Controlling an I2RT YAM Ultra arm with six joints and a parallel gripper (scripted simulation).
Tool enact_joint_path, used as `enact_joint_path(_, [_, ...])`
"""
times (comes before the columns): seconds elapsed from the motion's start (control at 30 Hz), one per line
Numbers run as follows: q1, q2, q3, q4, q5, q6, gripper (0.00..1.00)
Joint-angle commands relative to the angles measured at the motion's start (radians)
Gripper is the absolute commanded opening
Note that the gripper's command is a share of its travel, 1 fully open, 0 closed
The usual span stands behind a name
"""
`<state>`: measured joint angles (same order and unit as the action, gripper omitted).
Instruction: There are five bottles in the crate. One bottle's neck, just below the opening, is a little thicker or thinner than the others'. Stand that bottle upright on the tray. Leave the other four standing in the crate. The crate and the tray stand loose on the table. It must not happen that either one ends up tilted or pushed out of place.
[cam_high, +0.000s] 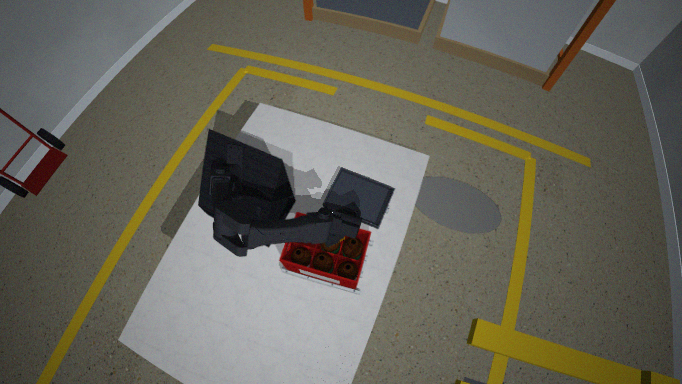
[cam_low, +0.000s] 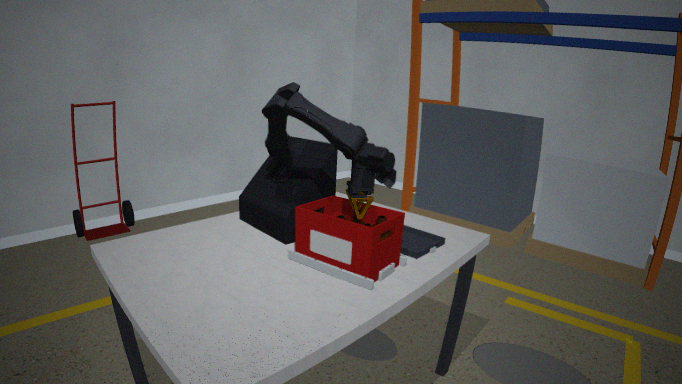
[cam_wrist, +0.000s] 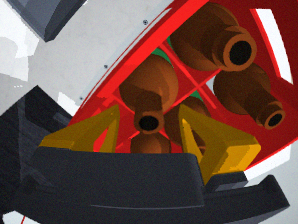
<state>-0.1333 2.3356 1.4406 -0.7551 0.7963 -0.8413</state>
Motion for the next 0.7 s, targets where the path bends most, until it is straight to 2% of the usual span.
enact_joint_path(0.0, [0.016,0.004,-0.002,0.006,-0.008,-0.002,0.61])
enact_joint_path(0.47, [0.016,0.004,-0.001,0.005,-0.008,-0.001,0.61])
enact_joint_path(0.67, [0.025,-0.021,0.026,-0.024,-0.010,0.013,0.61])
